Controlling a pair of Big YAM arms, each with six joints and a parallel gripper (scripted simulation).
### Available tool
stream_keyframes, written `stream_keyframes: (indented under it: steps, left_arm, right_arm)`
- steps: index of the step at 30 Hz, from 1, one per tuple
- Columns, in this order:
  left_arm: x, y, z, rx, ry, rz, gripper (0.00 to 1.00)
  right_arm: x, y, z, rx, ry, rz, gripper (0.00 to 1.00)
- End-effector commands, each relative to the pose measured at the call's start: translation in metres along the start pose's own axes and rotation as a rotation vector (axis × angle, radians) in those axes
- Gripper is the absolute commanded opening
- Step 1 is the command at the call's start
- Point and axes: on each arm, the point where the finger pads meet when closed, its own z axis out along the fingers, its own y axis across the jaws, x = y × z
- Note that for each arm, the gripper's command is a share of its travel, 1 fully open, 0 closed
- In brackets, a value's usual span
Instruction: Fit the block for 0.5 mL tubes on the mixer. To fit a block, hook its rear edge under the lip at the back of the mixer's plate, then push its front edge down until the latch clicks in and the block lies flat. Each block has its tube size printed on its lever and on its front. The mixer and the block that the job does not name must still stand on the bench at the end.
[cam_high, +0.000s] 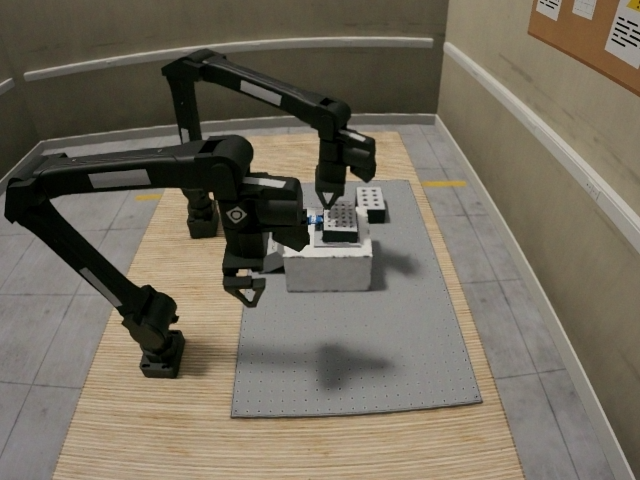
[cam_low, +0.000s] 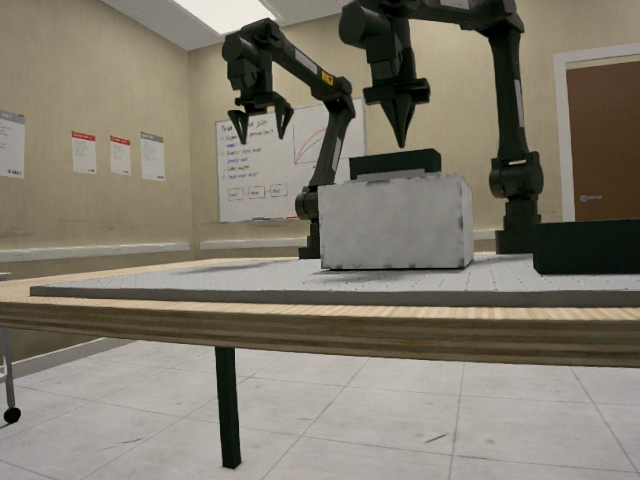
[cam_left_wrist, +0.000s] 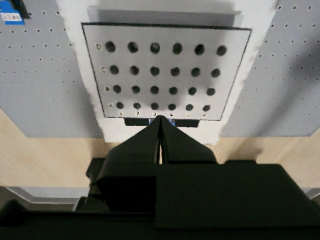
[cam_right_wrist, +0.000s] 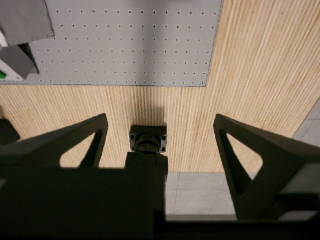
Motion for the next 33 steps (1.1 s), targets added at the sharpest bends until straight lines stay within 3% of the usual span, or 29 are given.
stream_keyframes:
  steps: [1, 5, 19, 33]
  left_arm:
    - [0.002, -0.007, 0.016, -0.004, 0.011, 0.034, 0.00]
    - [-0.002, -0.010, 0.018, 0.003, -0.003, 0.048, 0.00]
    - [-0.005, -0.004, -0.017, 0.020, -0.035, 0.056, 0.00]
    - [-0.017, -0.019, -0.008, 0.028, -0.053, 0.050, 0.00]
  right_arm:
    - [-0.006, 0.000, -0.017, 0.003, -0.038, 0.012, 1.00]
    - [-0.008, 0.000, -0.020, 0.004, -0.045, 0.012, 1.00]
    - [-0.010, -0.001, -0.024, 0.006, -0.056, 0.012, 1.00]
    - [-0.010, -0.001, -0.026, 0.006, -0.058, 0.012, 1.00]
